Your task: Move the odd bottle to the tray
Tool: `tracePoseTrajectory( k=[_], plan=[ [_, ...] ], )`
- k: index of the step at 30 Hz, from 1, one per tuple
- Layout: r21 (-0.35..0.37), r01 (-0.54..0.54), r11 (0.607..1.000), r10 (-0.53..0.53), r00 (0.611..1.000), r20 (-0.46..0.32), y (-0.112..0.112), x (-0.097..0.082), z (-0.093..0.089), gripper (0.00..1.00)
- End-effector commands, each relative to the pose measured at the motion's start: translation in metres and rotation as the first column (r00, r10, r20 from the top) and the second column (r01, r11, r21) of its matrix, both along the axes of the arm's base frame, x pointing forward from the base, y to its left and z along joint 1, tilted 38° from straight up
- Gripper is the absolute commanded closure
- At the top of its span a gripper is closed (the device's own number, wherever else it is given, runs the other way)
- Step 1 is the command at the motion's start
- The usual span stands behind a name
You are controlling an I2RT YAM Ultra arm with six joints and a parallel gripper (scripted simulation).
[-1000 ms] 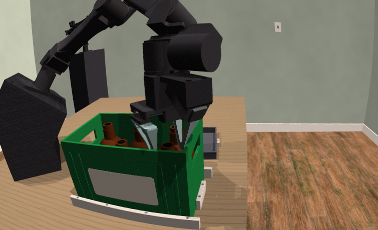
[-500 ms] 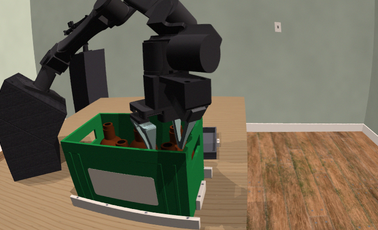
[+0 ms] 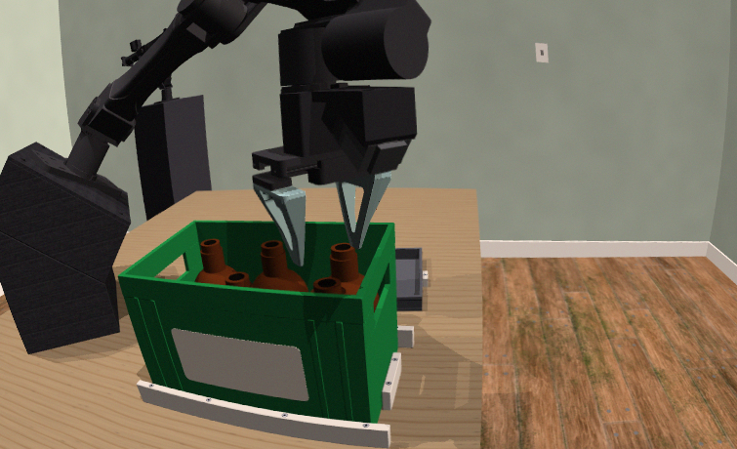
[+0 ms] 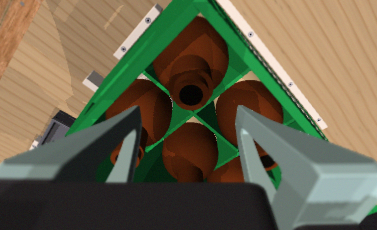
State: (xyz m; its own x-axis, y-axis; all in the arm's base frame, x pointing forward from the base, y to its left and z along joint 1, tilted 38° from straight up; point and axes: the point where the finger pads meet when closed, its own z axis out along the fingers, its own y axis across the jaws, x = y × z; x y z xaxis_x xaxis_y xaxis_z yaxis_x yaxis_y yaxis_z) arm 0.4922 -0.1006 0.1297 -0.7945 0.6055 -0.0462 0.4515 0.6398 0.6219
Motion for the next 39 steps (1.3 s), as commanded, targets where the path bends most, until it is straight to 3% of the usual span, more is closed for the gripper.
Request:
tracePoseTrajectory(
  k=[1,30,31,39],
  plan=[
    [-0.008,0.012,1.000,-0.012,1.000,0.027,-0.015,-0.009,0.027,0.39],
    [0.002,0.013,1.000,-0.013,1.000,-0.001,-0.025,-0.017,0.029,0.39],
    [0.002,0.013,1.000,-0.013,1.000,-0.001,-0.025,-0.017,0.029,1.00],
    [0.002,0.013,1.000,-0.013,1.000,-0.001,-0.025,-0.017,0.029,1.00]
  ],
)
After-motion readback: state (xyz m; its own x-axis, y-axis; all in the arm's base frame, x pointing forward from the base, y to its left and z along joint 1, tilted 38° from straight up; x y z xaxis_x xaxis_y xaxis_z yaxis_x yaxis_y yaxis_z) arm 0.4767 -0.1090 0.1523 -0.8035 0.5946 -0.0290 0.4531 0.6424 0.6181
